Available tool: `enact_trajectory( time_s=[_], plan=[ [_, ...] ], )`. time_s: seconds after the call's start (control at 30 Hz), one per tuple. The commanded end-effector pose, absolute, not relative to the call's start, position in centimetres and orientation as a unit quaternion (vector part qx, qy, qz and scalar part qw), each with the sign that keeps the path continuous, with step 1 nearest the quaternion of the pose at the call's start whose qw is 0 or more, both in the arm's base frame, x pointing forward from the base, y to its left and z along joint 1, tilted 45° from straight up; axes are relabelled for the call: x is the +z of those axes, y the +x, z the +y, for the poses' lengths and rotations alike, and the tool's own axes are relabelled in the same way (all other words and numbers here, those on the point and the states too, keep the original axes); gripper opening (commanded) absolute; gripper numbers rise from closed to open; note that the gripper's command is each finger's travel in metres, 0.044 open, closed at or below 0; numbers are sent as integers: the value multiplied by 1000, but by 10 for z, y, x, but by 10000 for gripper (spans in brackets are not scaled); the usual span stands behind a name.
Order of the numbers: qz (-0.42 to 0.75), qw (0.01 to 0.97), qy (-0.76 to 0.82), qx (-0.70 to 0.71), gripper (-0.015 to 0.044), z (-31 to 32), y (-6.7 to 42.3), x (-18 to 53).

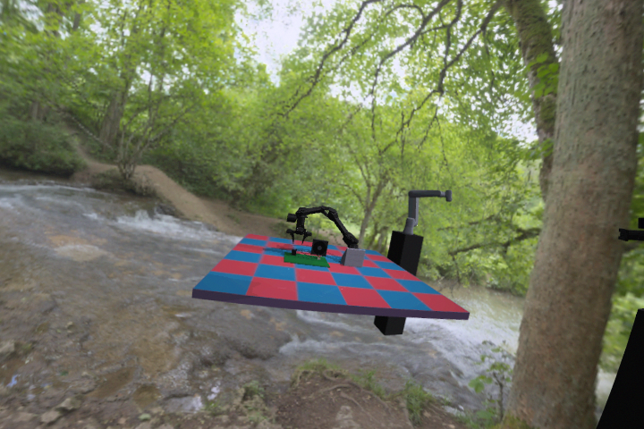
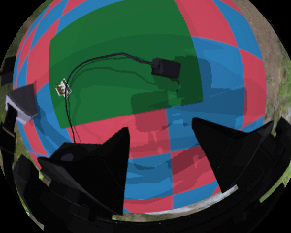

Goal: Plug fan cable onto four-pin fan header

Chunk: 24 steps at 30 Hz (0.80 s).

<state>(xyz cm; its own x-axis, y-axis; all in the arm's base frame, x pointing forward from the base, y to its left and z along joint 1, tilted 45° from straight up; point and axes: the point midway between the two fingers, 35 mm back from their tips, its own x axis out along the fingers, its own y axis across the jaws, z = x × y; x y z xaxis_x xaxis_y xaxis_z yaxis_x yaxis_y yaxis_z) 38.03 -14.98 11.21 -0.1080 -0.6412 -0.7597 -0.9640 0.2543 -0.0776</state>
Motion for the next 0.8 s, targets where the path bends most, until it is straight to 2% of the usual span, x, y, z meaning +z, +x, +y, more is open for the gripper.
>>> enact_trajectory(
  time_s=[0.0,0.07,0.43,0.6,0.77],
  plan=[
    [723,399,-538,166,389,-141,387,114],
    [734,442,-505,103,440,-133,392,117],
    [694,623,-266,-244,440,-88,414,128],
    [622,668,-137,-386,440,-66,421,133],
    [575,680,-69,-449,440,-56,424,136]
  ],
)
